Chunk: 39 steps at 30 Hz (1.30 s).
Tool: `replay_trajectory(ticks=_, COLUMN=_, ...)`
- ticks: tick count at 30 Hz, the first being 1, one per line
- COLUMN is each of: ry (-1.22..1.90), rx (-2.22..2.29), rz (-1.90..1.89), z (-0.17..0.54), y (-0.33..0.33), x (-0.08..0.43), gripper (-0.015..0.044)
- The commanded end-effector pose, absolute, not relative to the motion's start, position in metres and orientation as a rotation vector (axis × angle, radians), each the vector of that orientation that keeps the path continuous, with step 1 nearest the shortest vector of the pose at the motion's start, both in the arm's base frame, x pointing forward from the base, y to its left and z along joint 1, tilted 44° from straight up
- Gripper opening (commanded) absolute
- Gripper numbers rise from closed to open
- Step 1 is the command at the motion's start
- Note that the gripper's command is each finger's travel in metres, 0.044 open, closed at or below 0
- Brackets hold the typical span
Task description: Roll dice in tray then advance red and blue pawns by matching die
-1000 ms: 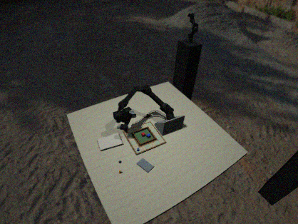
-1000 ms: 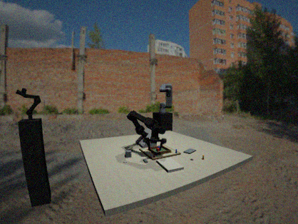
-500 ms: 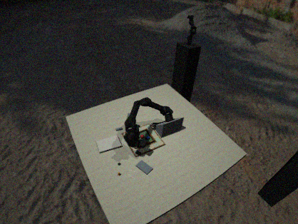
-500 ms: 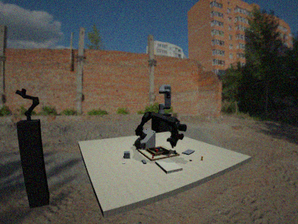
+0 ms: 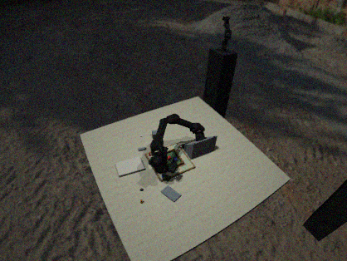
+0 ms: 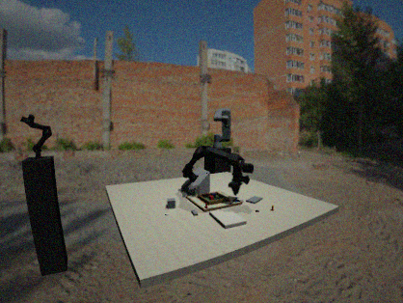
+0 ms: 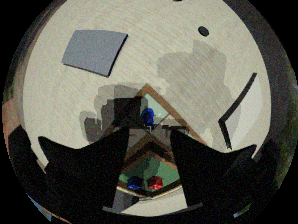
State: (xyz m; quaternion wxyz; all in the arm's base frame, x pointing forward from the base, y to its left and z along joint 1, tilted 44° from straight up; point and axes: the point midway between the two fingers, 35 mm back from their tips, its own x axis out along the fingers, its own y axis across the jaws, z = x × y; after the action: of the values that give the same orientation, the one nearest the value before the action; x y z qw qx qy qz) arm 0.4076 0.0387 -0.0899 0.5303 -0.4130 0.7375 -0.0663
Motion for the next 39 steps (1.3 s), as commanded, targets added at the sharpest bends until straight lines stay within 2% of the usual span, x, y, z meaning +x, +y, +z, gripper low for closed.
replay_trajectory(ticks=1, ry=1.759, rx=-0.994, rz=-0.152, z=-0.094, y=0.036, x=0.407, gripper=0.0200)
replay_trajectory(ticks=26, ry=1.759, rx=-0.995, rz=-0.154, z=-0.121, y=0.010, x=0.403, gripper=0.0200)
replay_trajectory(ticks=31, ry=1.759, rx=-0.995, rz=-0.154, z=-0.121, y=0.010, x=0.403, gripper=0.0069)
replay_trajectory(ticks=39, ry=1.759, rx=-0.995, rz=-0.154, z=-0.121, y=0.010, x=0.403, gripper=0.0015)
